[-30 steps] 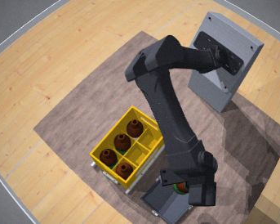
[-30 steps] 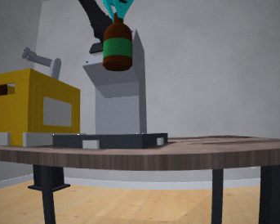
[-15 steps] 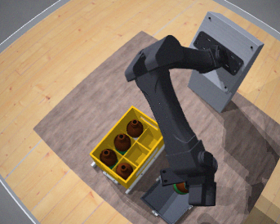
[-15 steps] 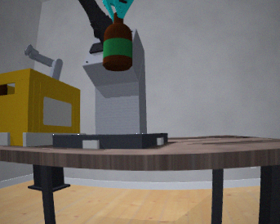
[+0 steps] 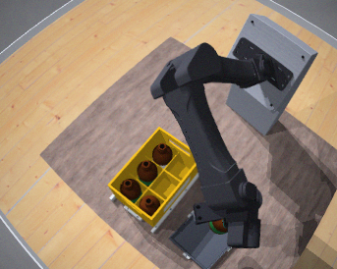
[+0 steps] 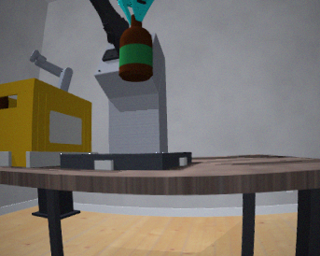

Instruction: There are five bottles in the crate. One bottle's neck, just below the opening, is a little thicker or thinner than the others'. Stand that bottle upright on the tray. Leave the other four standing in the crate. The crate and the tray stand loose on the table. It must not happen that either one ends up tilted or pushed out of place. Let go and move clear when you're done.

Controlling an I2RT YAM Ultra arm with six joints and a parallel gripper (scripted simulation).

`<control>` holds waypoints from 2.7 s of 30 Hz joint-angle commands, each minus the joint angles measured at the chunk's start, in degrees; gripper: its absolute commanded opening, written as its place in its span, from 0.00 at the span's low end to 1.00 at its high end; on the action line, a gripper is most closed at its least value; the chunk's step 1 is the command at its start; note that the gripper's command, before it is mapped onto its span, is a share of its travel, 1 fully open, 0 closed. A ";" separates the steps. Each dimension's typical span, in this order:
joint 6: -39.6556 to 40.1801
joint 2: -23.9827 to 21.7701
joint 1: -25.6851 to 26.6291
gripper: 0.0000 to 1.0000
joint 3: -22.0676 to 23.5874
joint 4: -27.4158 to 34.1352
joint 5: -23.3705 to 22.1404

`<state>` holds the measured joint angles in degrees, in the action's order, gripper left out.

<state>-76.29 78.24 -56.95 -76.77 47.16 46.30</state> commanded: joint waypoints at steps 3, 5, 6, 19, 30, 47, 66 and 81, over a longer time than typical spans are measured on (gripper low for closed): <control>1.37 0.01 0.72 0.00 -0.49 -2.26 -0.47; 1.76 0.52 0.71 0.00 1.20 -2.88 -0.81; 1.76 0.52 0.71 0.00 1.20 -2.88 -0.81; 5.17 1.78 4.59 0.00 3.02 -8.58 -3.37; 8.36 4.50 8.07 0.00 4.56 -14.32 -5.93; 13.48 10.41 14.14 0.00 4.59 -24.49 -10.53; 16.44 15.18 17.44 0.00 2.32 -30.93 -13.60; 17.10 17.13 17.97 0.00 1.83 -32.45 -13.98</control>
<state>-59.75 95.22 -38.24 -73.23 15.79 32.23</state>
